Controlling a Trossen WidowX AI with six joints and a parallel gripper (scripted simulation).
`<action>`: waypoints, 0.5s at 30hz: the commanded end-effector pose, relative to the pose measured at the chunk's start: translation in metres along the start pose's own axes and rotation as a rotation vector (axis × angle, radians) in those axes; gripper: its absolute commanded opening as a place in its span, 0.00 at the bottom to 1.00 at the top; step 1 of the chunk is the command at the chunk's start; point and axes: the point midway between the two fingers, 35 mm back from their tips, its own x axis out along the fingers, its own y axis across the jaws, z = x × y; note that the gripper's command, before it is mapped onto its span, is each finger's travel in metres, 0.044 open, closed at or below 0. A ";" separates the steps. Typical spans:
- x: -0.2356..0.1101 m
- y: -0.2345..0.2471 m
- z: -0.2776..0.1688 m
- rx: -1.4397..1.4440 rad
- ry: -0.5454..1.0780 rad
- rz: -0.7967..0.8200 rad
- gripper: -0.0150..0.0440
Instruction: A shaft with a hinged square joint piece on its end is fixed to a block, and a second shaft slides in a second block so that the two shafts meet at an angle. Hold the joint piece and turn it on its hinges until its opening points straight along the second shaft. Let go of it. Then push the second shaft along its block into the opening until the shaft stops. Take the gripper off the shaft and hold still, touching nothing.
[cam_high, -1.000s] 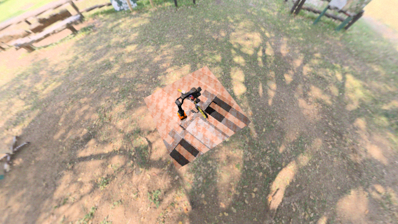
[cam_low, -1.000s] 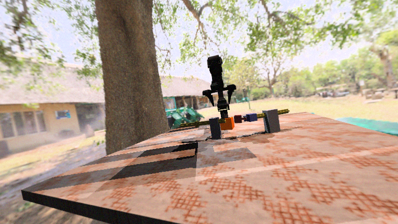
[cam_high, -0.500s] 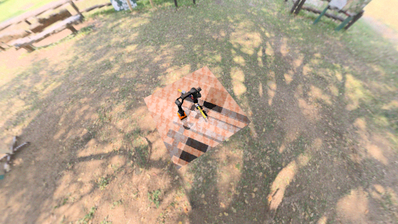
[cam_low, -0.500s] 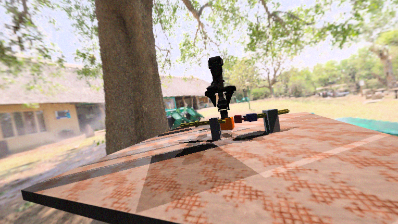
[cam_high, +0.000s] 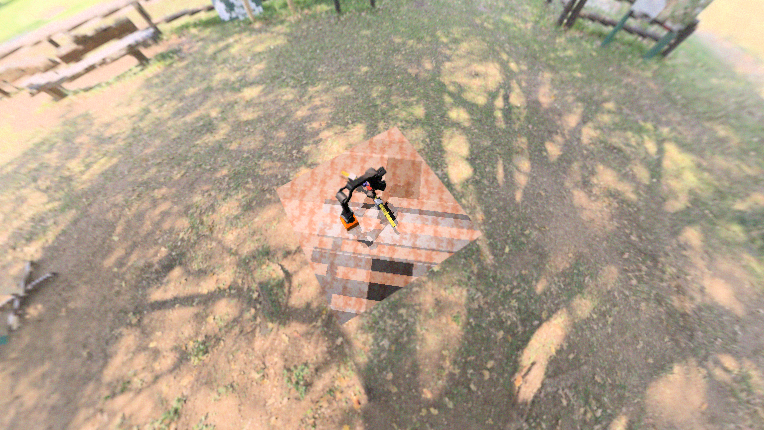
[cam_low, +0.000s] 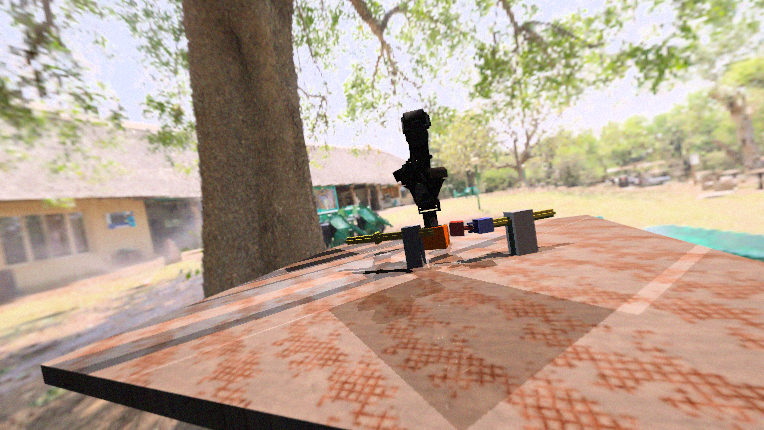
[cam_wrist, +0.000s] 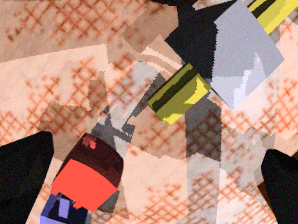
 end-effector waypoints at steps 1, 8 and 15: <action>0.002 0.000 0.000 0.101 -0.008 -0.005 1.00; 0.005 0.000 0.000 0.303 -0.018 -0.009 1.00; 0.008 0.000 -0.001 0.505 -0.029 -0.010 1.00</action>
